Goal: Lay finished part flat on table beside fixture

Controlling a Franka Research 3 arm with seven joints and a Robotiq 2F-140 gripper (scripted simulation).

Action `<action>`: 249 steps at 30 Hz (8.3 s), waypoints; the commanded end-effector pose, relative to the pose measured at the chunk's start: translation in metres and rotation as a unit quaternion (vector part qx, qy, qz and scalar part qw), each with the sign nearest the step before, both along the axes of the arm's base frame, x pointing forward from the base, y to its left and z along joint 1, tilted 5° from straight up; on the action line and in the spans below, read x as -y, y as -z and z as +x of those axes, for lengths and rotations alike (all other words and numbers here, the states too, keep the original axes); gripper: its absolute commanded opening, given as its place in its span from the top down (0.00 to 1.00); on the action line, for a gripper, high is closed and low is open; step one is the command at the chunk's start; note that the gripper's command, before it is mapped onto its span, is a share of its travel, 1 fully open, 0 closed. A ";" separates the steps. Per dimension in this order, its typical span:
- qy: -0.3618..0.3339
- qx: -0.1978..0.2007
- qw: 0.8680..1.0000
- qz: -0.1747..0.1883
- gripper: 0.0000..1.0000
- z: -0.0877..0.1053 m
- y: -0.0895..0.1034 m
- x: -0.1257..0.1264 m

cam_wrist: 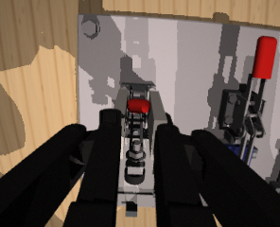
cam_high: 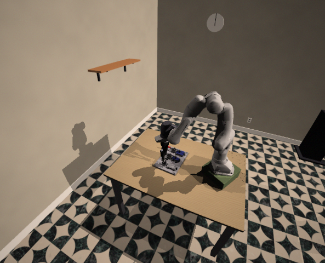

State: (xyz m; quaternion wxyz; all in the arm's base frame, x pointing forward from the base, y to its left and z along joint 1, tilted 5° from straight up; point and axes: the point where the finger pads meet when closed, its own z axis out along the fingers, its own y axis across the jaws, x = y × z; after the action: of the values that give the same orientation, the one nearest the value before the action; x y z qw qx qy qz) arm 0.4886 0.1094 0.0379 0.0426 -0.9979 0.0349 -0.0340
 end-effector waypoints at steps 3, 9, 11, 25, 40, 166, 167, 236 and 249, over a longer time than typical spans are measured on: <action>-0.002 -0.012 1.000 -0.001 1.00 -0.010 0.004 -0.001; -0.002 -0.012 1.000 -0.001 1.00 -0.010 0.004 -0.001; -0.002 -0.012 1.000 -0.001 1.00 -0.011 0.004 -0.001; -0.002 -0.012 1.000 -0.001 1.00 -0.013 0.004 -0.001; -0.002 -0.012 1.000 -0.001 1.00 -0.013 0.004 -0.001; -0.002 -0.012 1.000 -0.001 0.72 -0.017 -0.011 0.000; -0.002 -0.012 1.000 -0.001 0.72 -0.017 -0.014 0.000; -0.002 -0.012 1.000 -0.001 0.42 -0.018 -0.044 0.002; -0.002 -0.012 1.000 -0.001 0.42 -0.018 -0.044 0.002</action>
State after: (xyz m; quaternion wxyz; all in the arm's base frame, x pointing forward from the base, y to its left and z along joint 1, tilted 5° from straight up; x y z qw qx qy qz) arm 0.4698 0.1075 0.0817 0.0410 -0.9983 0.0341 -0.0214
